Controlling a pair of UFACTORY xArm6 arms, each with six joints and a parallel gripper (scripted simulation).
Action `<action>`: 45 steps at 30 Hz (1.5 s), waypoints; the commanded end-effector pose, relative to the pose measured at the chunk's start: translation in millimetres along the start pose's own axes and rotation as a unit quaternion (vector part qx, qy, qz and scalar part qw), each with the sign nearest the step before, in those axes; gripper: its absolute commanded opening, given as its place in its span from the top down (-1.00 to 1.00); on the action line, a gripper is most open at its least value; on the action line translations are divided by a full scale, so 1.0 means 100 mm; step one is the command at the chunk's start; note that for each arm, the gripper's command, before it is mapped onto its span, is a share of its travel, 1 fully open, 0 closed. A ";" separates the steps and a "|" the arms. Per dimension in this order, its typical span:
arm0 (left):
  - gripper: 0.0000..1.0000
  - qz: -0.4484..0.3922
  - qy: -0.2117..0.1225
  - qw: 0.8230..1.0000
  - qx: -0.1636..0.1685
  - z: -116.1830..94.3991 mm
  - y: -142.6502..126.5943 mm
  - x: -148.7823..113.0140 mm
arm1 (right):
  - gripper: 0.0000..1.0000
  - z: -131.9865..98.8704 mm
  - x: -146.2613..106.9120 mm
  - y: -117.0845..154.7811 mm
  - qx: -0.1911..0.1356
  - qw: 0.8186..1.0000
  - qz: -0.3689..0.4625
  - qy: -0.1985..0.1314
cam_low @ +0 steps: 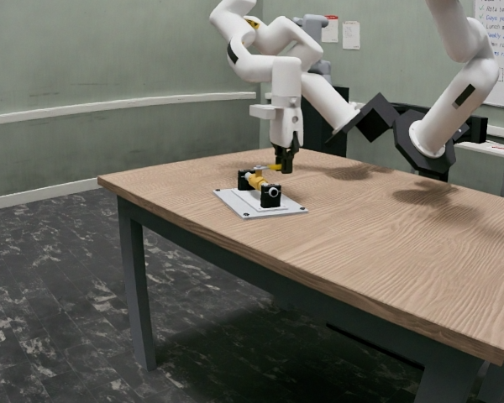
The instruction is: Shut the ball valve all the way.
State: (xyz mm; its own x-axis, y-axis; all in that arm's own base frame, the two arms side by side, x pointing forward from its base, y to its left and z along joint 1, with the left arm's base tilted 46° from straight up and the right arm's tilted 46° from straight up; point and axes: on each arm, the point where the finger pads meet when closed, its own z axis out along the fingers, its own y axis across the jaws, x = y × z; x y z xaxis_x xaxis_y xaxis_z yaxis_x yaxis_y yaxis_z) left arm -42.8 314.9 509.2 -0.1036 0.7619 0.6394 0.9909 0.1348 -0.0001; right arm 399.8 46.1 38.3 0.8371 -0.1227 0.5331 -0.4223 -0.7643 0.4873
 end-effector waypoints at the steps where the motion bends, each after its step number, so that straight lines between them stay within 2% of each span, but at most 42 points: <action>1: -1.00 0.000 0.002 1.000 0.000 -0.01 0.00 0.01 | 1.00 -0.01 0.01 -0.02 0.001 1.000 0.010 0.001; 45: -1.00 0.000 0.002 1.000 0.000 -0.01 0.00 0.01 | 1.00 -0.01 0.01 -0.07 0.001 0.999 0.041 0.001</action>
State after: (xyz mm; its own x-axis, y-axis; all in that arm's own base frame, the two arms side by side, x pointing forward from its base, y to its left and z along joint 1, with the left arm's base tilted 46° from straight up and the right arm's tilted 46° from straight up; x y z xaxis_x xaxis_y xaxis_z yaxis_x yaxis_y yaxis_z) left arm -42.8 314.9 509.2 -0.1036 0.7619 0.6394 0.9909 0.1348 -0.0001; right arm 402.5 50.7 35.5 0.7994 -0.1849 0.5716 -0.4898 -0.7516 0.4419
